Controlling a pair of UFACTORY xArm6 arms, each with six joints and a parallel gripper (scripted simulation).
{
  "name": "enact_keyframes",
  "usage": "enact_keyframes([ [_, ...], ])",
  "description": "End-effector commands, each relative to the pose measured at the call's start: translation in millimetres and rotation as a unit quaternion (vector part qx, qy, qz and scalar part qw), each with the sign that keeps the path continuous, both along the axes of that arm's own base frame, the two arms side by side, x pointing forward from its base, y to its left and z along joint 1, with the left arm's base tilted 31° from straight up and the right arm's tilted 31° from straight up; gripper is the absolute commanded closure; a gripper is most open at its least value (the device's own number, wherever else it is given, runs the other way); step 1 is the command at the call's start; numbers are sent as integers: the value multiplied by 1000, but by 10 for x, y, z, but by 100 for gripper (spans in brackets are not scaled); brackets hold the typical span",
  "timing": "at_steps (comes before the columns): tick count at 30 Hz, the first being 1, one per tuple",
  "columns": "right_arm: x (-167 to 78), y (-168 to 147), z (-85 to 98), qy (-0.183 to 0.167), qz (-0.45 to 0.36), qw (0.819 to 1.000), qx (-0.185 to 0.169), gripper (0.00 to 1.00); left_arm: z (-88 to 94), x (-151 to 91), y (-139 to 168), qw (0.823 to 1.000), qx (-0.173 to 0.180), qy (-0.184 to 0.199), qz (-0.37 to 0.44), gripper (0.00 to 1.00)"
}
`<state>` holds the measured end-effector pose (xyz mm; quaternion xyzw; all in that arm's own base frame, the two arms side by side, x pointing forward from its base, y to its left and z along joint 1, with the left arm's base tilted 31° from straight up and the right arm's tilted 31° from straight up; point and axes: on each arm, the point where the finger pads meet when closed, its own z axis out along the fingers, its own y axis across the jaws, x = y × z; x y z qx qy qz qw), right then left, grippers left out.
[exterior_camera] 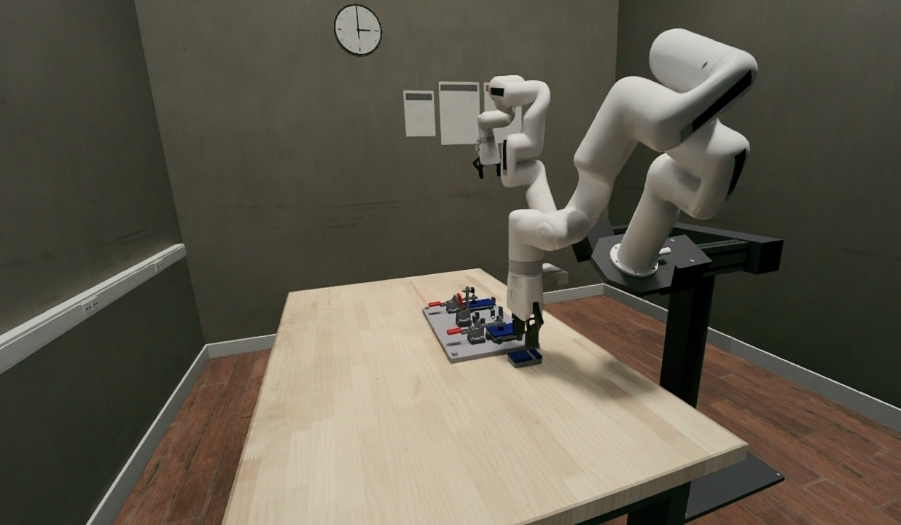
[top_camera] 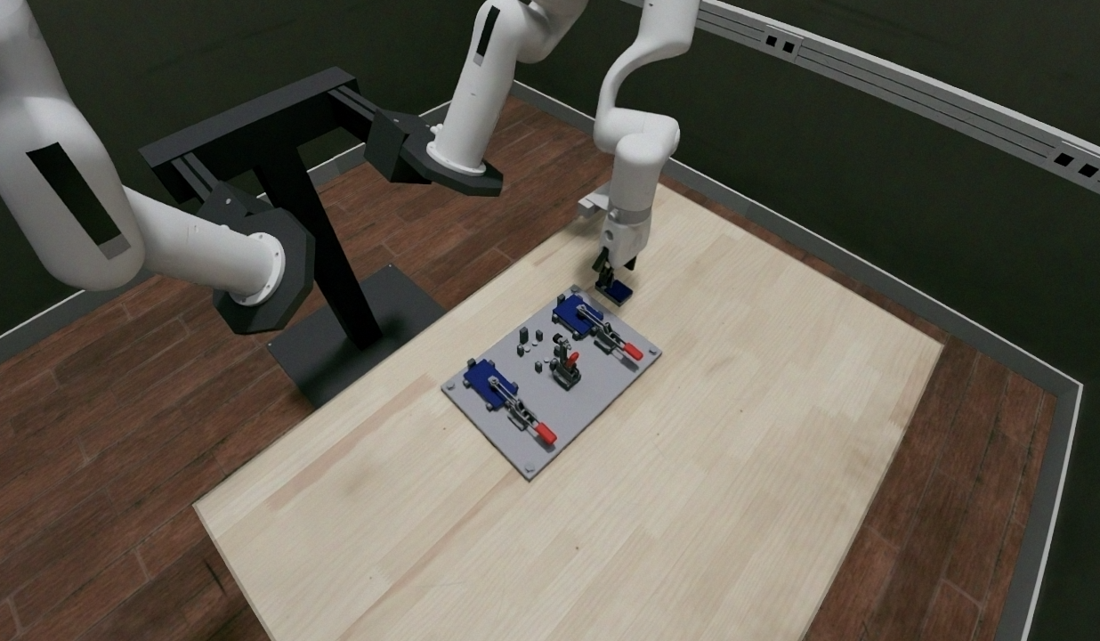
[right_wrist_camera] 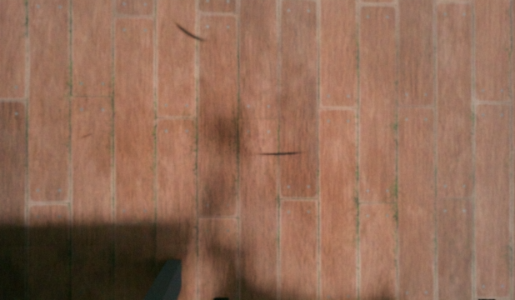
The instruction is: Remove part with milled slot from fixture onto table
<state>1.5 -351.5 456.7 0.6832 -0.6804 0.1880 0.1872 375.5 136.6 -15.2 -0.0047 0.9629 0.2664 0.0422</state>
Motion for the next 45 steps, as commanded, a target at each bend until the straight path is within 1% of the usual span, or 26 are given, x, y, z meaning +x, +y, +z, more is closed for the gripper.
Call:
enact_keyframes([
  [1, 0, 0, 20, 0, 0, 1000, -2, 0, 168, 0, -93, 1000, 0, -1, 0, 31],
  [6, 0, 0, 20, 0, 0, 1000, -2, 0, 307, -12, -177, 1000, 0, -1, 0, 31],
  [11, 0, 0, 20, 0, 0, 1000, -2, 0, 396, -20, -230, 1000, 0, -1, 0, 31],
  [19, 0, 0, 20, 0, 0, 1000, -2, 0, 430, -23, -251, 1000, 0, -1, 0, 31],
  [39, 0, 0, 20, 0, 0, 1000, -2, 0, 436, -24, -254, 1000, 0, -1, 0, 31],
  [45, 0, 0, 20, 0, 0, 1000, -2, 0, 483, -28, -282, 1000, 0, -1, 0, 31],
])
